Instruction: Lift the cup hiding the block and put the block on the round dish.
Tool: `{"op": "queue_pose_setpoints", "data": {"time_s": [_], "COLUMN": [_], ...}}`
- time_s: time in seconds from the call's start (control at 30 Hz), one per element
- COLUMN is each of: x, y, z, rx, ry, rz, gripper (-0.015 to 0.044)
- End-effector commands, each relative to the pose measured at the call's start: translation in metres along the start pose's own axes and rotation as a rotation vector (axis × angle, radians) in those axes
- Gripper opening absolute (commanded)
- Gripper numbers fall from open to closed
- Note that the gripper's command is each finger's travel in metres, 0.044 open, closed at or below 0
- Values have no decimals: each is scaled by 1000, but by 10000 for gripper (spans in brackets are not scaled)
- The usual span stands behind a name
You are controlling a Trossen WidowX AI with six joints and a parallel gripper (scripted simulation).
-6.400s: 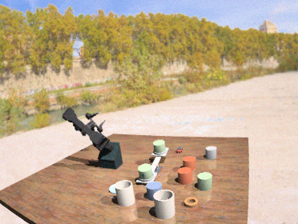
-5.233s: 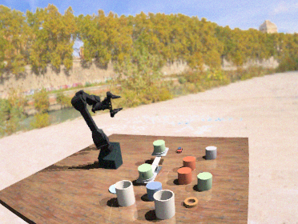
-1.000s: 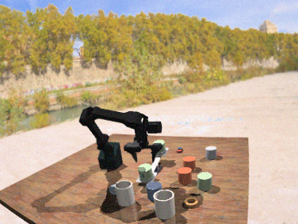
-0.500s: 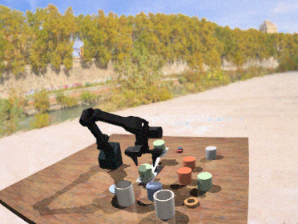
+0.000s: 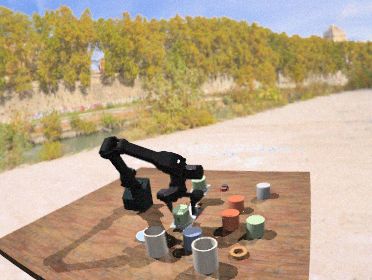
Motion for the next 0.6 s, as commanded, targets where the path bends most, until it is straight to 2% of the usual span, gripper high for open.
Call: {"op": "queue_pose_setpoints", "data": {"time_s": [0.0, 0.43, 0.53, 0.57], "x": [0, 0, 0, 0], "y": [-1, -3, -3, -3], "z": [7, 24, 24, 24], "rx": [5, 4, 4, 4], "ry": [3, 0, 0, 0], "rz": [-5, -5, -5, -5], "gripper": [440, 440, 361, 355]}}
Point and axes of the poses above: the point midway between the two fingers, 35 mm back from their tips, its own z axis out along the fingers, its own y axis across the jaws, x = y × z, the point moved 5 cm from there along -z, back along the fingers, and after that the axes turned 2 degrees about z, right-handed, at the moved point
